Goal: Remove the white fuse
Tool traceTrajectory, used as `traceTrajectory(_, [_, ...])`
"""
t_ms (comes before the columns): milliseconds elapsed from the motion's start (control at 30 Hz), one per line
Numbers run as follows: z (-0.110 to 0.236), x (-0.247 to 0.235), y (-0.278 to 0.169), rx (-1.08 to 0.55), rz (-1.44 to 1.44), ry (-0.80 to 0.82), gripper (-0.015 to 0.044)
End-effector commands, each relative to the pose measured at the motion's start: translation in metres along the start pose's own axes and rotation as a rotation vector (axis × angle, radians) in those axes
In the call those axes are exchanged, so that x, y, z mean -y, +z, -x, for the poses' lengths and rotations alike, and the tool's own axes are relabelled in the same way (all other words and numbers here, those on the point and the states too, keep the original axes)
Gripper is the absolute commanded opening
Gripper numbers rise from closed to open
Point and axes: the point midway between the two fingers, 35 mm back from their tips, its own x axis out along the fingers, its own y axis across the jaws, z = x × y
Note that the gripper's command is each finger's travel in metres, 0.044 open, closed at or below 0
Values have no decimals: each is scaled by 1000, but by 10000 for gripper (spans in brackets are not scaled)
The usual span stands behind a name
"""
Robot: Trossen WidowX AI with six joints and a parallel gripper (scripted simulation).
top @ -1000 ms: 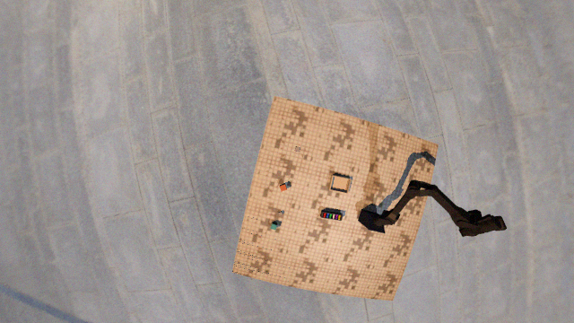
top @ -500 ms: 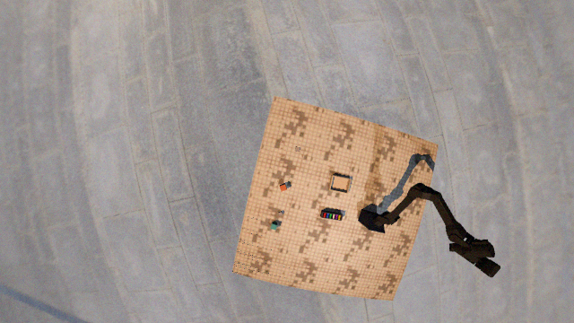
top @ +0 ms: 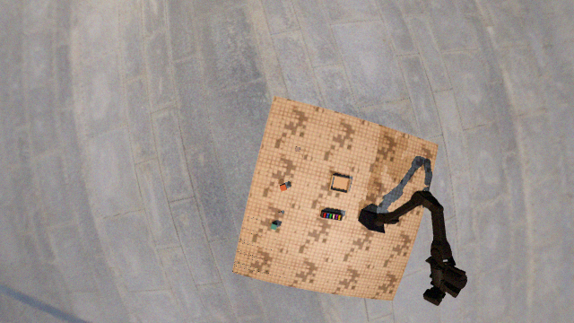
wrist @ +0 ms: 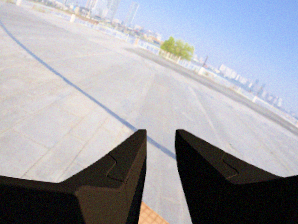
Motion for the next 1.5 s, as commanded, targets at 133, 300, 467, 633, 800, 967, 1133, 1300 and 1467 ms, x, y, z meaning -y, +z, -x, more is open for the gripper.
traceTrajectory(133, [17,98,-78,-150,-556,-305,74])
traceTrajectory(300, [46,152,-143,-208,-952,-548,74])
traceTrajectory(467, [86,190,-213,-229,-1342,-815,74])
traceTrajectory(633, [134,208,-286,-214,-1722,-1117,74])
traceTrajectory(800, [187,204,-357,-161,-2070,-1459,74])
traceTrajectory(967, [239,179,-421,-112,-2334,-1823,74])
traceTrajectory(1133, [276,147,-463,-51,-2491,-2146,74])
traceTrajectory(1300, [315,106,-501,130,-2587,-2616,74])
traceTrajectory(1467, [327,92,-511,202,-2581,-2776,74])
